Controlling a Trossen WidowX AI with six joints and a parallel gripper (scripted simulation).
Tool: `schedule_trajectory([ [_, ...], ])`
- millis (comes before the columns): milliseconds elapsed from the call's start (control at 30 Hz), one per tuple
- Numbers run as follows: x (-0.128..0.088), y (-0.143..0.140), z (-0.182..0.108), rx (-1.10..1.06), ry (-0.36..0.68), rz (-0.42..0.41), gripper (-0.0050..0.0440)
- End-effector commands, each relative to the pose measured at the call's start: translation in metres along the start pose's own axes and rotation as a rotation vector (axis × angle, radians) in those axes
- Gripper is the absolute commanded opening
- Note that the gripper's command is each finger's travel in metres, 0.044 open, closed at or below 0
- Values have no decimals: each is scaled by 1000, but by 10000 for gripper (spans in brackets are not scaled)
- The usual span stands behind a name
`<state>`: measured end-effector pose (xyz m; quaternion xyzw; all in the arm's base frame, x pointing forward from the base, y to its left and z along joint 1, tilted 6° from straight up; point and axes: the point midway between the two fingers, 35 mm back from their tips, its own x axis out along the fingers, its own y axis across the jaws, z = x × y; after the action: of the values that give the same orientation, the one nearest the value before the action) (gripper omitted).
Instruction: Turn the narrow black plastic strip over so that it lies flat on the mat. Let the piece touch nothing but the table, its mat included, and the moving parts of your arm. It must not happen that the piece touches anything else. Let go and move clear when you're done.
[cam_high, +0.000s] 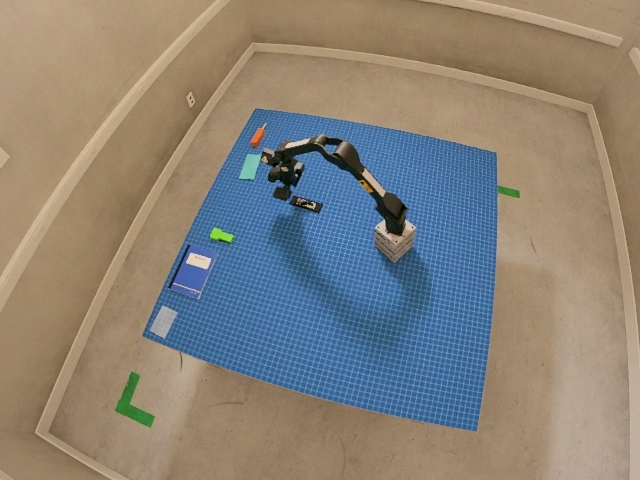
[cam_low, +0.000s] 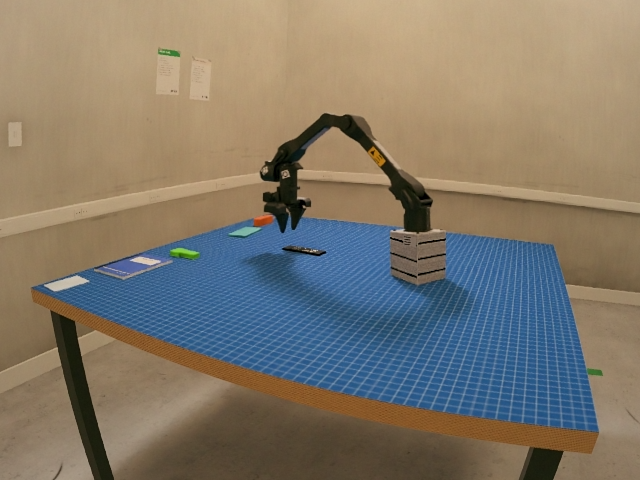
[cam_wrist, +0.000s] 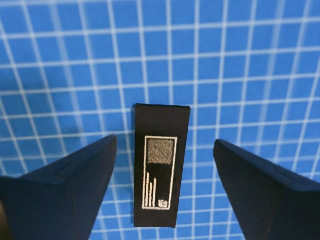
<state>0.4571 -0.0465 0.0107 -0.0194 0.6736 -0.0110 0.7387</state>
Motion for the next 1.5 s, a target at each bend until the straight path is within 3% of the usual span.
schedule_trajectory([
  [0,-8,-1,6,2,-24,-6,277],
  [733,-7,-1,6,2,-22,-6,277],
  [1467,10,-1,2,1,-8,-4,277],
])
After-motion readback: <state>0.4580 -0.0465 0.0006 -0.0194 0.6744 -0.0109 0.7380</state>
